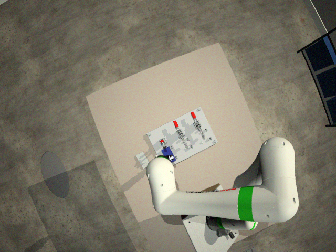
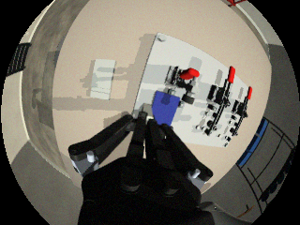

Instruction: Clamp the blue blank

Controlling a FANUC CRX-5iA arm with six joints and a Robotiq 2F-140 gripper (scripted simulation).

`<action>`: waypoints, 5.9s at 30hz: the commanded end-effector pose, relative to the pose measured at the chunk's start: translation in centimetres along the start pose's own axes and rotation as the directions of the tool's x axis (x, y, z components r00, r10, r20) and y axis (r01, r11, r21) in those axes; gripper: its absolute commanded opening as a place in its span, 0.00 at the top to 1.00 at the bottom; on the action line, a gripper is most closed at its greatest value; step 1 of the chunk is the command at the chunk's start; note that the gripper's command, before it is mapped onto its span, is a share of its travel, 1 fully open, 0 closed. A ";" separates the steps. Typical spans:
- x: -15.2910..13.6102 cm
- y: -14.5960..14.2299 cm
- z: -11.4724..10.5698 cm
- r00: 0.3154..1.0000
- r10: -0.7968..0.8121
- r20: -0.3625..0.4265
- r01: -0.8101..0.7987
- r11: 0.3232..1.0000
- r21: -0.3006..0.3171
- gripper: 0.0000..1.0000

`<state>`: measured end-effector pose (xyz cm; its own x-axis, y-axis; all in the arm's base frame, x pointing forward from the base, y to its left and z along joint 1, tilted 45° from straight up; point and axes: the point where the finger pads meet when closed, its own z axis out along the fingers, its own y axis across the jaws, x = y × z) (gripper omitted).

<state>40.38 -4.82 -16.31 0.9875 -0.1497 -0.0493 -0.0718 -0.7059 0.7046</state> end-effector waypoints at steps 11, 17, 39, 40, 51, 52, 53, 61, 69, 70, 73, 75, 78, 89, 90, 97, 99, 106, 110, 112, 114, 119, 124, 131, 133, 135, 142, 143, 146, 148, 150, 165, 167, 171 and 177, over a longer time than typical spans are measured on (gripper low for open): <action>0.0 0.4 0.0 1.000 0.000 0.000 0.000 1.000 0.000 1.00; 0.0 0.4 0.0 1.000 0.000 0.000 0.000 1.000 0.000 1.00; 0.0 0.7 0.0 1.000 0.000 0.000 0.000 1.000 0.000 1.00; 0.0 0.7 0.0 1.000 0.000 0.000 0.000 1.000 0.000 1.00; 0.0 -1.1 0.0 1.000 0.000 0.000 0.000 1.000 0.000 1.00; 0.0 -1.2 0.0 1.000 0.000 0.000 0.000 1.000 0.000 1.00; 0.0 -1.3 0.0 1.000 0.000 0.000 0.000 1.000 0.000 1.00; 0.0 -1.3 -0.9 1.000 0.000 0.000 0.000 1.000 0.000 1.00; 0.0 -1.3 -3.8 1.000 0.000 0.000 0.000 1.000 0.000 1.00; 0.0 -1.3 -3.9 1.000 0.000 0.000 0.000 1.000 0.000 1.00; 0.0 -1.3 -4.0 1.000 0.000 0.000 0.000 1.000 0.000 1.00; 0.0 -1.3 -4.0 1.000 0.000 0.000 0.000 1.000 0.000 1.00; 0.0 -1.3 -4.0 1.000 0.000 0.000 0.000 1.000 0.000 1.00; 0.0 -1.3 -4.0 1.000 0.000 0.000 0.000 1.000 0.000 1.00; 0.0 -1.3 -4.0 1.000 0.000 0.000 0.000 1.000 0.000 1.00; 0.0 -1.3 -4.0 1.000 0.000 0.000 0.000 1.000 0.000 1.00; 0.0 -1.3 -4.0 1.000 0.000 0.000 0.000 1.000 0.000 1.00; 0.0 -1.3 -4.0 1.000 0.000 0.000 0.000 1.000 0.000 1.00; 0.0 -1.3 -4.0 1.000 0.000 0.000 0.000 1.000 0.000 1.00; 0.0 -1.3 -4.0 1.000 0.000 0.000 0.000 1.000 0.000 1.00; 0.0 -1.3 -4.0 1.000 0.000 0.000 0.000 1.000 0.000 1.00; 0.0 -1.3 -4.0 1.000 0.000 0.000 0.000 1.000 0.000 1.00; 0.0 -1.3 -4.0 1.000 0.000 0.000 0.000 1.000 0.000 1.00; 0.0 -1.3 -4.0 1.000 0.000 0.000 0.000 1.000 0.000 1.00; -0.2 -1.2 -4.0 1.000 0.000 0.000 0.000 1.000 0.000 1.00; -0.6 -0.9 -4.0 1.000 0.000 0.000 0.000 1.000 0.000 1.00; -3.7 1.1 -4.0 1.000 0.000 0.000 0.000 1.000 0.000 1.00; -4.3 1.5 -4.0 1.000 0.000 0.000 0.000 1.000 0.000 1.00; -5.4 2.2 -4.0 1.000 0.000 0.000 0.000 1.000 0.000 1.00; -5.9 2.6 -4.0 1.000 0.000 0.000 0.000 1.000 0.000 1.00; -6.8 3.2 -4.0 1.000 0.000 0.000 0.000 1.000 0.000 1.00; -8.1 4.0 -3.5 1.000 0.000 0.000 0.000 1.000 0.000 1.00; -8.1 4.0 -3.0 1.000 0.000 0.000 0.000 1.000 0.000 1.00; -8.1 4.0 -1.5 1.000 0.000 0.000 0.000 1.000 0.000 1.00; -8.1 4.0 -0.5 1.000 0.000 0.000 0.000 1.000 0.000 1.00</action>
<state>32.20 -6.04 -12.70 0.9875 -0.1496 -0.0494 -0.0717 -0.7060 0.7045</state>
